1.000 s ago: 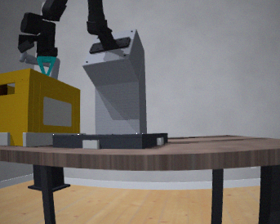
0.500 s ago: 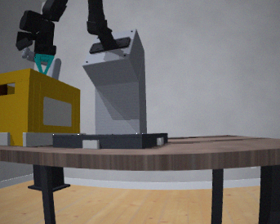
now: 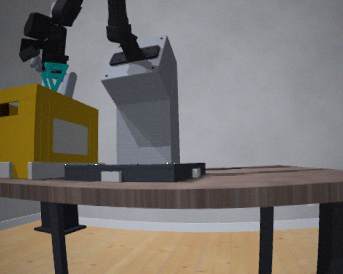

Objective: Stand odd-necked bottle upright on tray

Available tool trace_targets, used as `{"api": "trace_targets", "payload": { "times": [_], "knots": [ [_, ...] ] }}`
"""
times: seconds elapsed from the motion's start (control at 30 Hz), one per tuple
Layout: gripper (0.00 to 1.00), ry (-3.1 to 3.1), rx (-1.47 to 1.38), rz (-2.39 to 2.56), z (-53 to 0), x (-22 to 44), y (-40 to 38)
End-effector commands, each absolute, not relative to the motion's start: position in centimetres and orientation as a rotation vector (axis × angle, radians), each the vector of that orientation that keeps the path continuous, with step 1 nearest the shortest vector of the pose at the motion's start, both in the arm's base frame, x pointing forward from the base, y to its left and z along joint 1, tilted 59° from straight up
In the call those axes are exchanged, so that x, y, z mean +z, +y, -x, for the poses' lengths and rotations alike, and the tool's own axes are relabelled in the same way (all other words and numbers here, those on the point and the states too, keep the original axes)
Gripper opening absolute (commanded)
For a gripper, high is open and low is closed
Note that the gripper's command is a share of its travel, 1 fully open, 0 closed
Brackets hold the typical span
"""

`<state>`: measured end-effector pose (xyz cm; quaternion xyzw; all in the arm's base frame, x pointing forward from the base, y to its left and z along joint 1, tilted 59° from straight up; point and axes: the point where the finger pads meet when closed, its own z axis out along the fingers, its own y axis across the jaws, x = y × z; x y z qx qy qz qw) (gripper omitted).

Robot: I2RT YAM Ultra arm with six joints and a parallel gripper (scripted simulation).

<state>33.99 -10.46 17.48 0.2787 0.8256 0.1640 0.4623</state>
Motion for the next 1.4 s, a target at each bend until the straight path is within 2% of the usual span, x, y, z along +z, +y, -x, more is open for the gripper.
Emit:
{"api": "trace_targets", "payload": {
  "times": [0.0,1.37],
  "knots": [
    [0.61,1.982,0.368,-0.673,-34.43,19.26,-11.62],
    [0.61,1.999,0.387,-0.674,-35.23,18.44,-11.06]
  ]
}}
